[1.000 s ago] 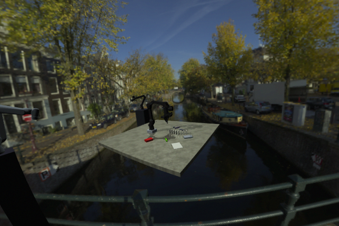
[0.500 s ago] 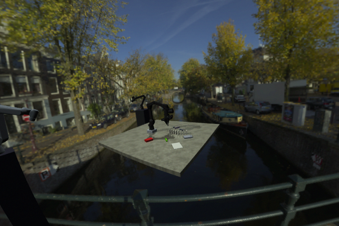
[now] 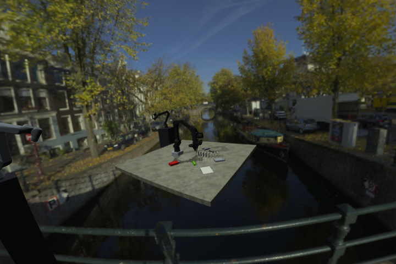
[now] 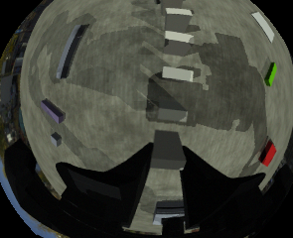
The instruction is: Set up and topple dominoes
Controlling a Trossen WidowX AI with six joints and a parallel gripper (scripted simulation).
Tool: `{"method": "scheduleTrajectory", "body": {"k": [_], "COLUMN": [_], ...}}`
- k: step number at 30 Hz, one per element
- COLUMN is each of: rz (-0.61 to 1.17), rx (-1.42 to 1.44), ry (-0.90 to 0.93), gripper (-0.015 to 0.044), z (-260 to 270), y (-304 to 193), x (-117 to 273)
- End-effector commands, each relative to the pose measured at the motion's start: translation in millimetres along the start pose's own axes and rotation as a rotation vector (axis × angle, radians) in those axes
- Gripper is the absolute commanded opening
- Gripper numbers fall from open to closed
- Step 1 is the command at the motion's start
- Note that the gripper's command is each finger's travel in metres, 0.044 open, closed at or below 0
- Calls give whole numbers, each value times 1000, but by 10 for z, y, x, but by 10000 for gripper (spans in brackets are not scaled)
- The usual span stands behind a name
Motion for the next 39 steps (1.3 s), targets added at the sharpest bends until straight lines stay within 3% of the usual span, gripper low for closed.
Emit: {"method": "scheduleTrajectory", "body": {"k": [1,15,27,31,39], "rz": [12,13,13,13,11], "rx": [-3,-3,-3,-3,-1], "ry": [-1,-1,-1,-1,-3], "gripper": [107,107,422,440,440], "z": [-10,-16,-16,-14,-3], "y": [-47,-65,-65,-59,-3], "x": [-189,-255,-255,-233,842]}}
Point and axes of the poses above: the point midway between the two fingers, 35 mm back from their tips, its own x axis back along the fingers, its own z axis across the jaws, y = z × x, the point moved 3 cm from there along x, back along the fingers, and after that the axes turned 2 degrees about -x, right-handed, at the moved point
